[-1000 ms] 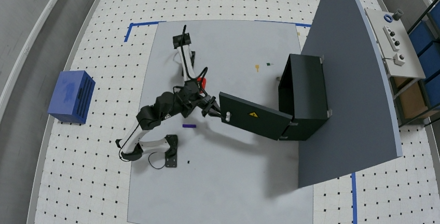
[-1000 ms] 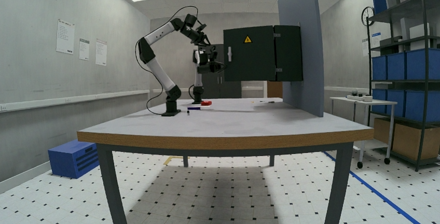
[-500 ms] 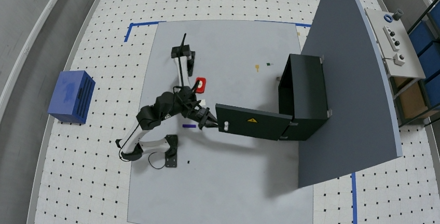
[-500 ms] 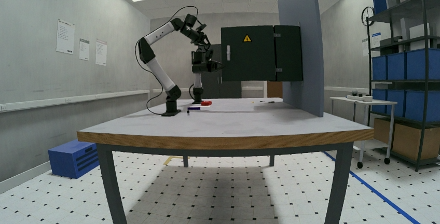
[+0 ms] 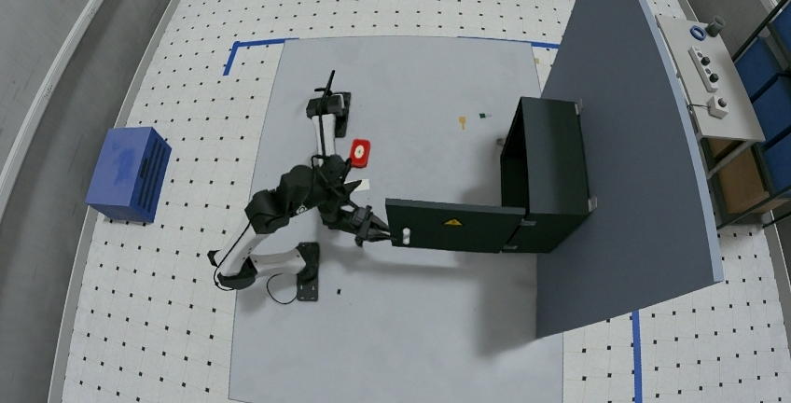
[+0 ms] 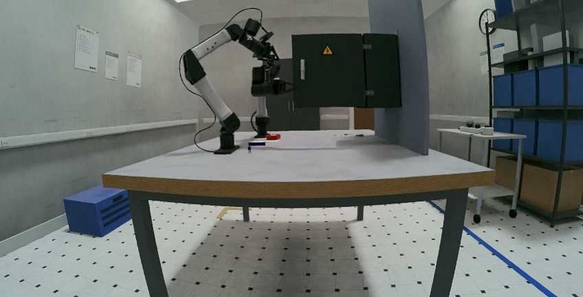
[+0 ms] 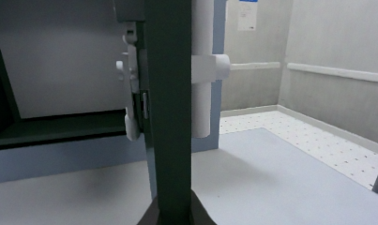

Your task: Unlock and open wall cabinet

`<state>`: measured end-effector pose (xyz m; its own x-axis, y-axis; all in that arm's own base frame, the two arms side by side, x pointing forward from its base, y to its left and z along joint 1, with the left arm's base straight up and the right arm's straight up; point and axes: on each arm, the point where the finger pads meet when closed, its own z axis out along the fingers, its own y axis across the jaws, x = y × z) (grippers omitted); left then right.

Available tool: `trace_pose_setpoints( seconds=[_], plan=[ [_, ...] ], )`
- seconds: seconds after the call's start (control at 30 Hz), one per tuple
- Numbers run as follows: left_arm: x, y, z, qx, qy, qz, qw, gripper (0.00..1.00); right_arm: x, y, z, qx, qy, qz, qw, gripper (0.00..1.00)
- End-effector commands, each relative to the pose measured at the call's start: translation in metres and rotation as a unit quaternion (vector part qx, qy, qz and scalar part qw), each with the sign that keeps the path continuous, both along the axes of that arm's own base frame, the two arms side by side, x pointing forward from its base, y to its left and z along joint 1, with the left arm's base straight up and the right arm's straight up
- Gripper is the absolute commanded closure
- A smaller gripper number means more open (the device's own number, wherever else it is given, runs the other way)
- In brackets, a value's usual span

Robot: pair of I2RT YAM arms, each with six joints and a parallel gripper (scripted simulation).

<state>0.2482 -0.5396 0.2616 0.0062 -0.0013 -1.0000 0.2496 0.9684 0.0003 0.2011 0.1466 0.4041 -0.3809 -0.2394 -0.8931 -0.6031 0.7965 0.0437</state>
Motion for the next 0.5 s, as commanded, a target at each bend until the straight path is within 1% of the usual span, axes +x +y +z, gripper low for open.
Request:
trace_pose_setpoints(
  seconds=[0.0, 0.2, 0.47],
  plan=[
    [0.0022, -0.0016, -0.009, 0.011, 0.004, 0.017, 1.0, 0.93, -0.0011, -0.0009, 0.0059, 0.006, -0.009, 0.0, 1.0, 0.56],
    [0.0025, -0.0015, -0.009, 0.011, 0.004, 0.017, 1.0, 0.93, -0.0011, -0.0009, 0.0059, 0.006, -0.009, 0.0, 1.0, 0.56],
    [0.002, -0.0017, -0.009, 0.011, 0.004, 0.017, 1.0, 0.02, -0.0011, -0.0009, 0.0059, 0.006, -0.009, 0.0, 1.0, 0.56]
  ],
)
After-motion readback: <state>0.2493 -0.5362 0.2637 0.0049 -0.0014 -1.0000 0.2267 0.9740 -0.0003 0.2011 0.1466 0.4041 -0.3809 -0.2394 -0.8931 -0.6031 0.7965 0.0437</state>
